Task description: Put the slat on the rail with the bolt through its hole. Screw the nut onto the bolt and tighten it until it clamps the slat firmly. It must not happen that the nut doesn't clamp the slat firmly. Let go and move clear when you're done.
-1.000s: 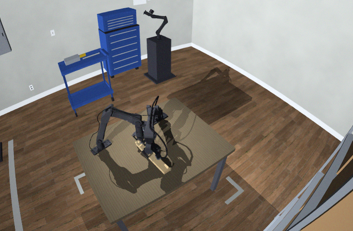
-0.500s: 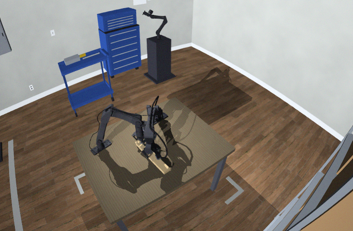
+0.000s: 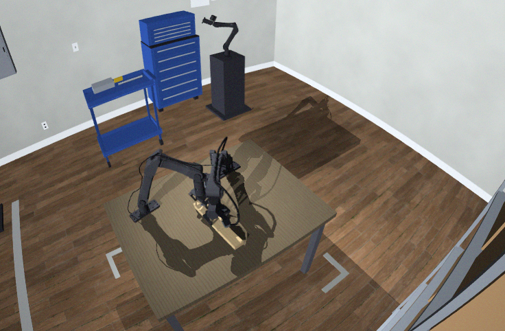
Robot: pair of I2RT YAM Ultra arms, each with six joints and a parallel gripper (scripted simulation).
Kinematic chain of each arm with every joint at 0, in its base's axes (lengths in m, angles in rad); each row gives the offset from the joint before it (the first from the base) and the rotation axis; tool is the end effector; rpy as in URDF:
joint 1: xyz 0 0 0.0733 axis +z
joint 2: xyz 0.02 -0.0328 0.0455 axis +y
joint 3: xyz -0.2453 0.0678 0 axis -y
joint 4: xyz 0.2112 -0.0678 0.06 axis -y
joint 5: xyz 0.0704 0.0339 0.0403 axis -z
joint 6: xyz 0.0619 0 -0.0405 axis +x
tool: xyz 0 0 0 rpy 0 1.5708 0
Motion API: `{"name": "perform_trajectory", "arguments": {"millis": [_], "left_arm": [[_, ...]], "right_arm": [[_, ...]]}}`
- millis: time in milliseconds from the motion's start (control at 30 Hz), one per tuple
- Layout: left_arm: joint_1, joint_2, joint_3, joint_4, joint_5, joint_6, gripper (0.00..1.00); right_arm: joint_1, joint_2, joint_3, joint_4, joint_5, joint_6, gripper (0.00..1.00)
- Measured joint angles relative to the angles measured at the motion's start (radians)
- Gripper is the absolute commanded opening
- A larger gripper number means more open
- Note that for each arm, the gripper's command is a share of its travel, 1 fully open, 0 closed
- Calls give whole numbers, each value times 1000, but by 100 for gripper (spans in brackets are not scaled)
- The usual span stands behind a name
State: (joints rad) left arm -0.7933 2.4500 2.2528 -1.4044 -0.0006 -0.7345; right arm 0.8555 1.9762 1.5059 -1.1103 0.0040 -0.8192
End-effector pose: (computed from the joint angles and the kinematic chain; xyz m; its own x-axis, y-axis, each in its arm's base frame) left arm 0.2979 -0.3010 0.1605 -0.9980 0.0585 0.0225 0.0590 0.9980 0.0211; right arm 0.2162 0.2502 0.1697 0.1038 -0.9946 0.0096 -0.9946 -0.1037 0.0044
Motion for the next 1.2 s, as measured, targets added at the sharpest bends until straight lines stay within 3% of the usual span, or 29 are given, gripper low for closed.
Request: {"name": "perform_trajectory", "arguments": {"millis": [1200], "left_arm": [[0, 0, 96, -100, 0, 0, 100]], "right_arm": [[0, 0, 0, 0, 0, 0, 100]]}}
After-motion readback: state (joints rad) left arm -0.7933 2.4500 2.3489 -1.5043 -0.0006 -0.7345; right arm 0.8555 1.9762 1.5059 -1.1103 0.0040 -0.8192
